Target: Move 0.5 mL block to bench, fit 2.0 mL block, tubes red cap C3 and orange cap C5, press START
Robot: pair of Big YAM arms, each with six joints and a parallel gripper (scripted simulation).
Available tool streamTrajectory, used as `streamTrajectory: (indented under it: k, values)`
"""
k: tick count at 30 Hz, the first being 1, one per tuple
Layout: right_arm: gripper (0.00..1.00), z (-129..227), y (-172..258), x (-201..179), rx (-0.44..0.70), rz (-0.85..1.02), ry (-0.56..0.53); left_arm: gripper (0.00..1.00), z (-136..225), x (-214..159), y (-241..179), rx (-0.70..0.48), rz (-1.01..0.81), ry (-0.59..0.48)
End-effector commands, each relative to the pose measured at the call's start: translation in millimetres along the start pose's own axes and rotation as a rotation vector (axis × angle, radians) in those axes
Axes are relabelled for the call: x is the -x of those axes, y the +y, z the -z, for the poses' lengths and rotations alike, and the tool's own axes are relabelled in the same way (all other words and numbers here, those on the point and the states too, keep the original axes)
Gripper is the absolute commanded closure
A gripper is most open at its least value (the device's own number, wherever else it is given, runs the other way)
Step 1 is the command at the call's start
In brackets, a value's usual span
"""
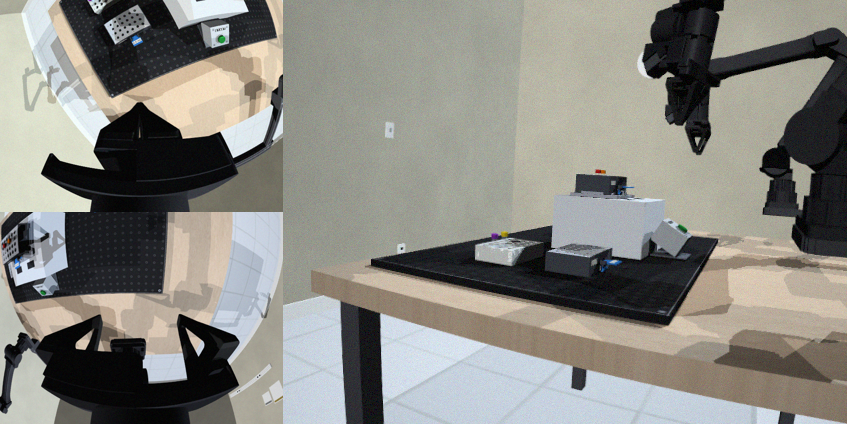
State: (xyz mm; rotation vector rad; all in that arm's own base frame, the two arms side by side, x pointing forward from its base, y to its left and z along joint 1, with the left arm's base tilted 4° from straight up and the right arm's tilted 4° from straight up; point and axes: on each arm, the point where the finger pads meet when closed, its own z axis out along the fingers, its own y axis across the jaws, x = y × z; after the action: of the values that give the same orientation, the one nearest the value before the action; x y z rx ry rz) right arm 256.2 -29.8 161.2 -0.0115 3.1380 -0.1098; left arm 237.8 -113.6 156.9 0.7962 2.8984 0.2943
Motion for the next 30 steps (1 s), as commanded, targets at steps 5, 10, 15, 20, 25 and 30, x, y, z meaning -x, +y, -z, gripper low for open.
streamTrajectory:
  k: [5,10,15,20,25,30]
  values:
    - [0.0,29.7,-0.2,28.0,-0.006,0.008,-0.09,1.0,12.4,27.9,-36.9,0.031,-0.096,-0.065]
    - [0.0,24.7,0.4,24.3,-0.005,0.009,-0.077,1.0,21.0,36.1,-46.3,0.042,-0.142,-0.091]
    - [0.0,16.8,1.4,18.2,-0.004,0.011,-0.057,1.0,25.0,48.4,-83.5,0.063,-0.287,-0.125]
    - [0.0,9.0,2.3,12.0,-0.003,0.013,-0.037,1.0,24.0,56.5,-101.5,0.092,-0.375,-0.137]
    - [0.0,4.4,2.9,8.1,-0.002,0.014,-0.025,1.0,29.5,62.6,-116.9,0.1,-0.436,-0.161]
    - [0.0,3.4,3.1,7.2,-0.001,0.014,-0.022,1.0,33.6,71.6,-145.1,0.124,-0.524,-0.189]
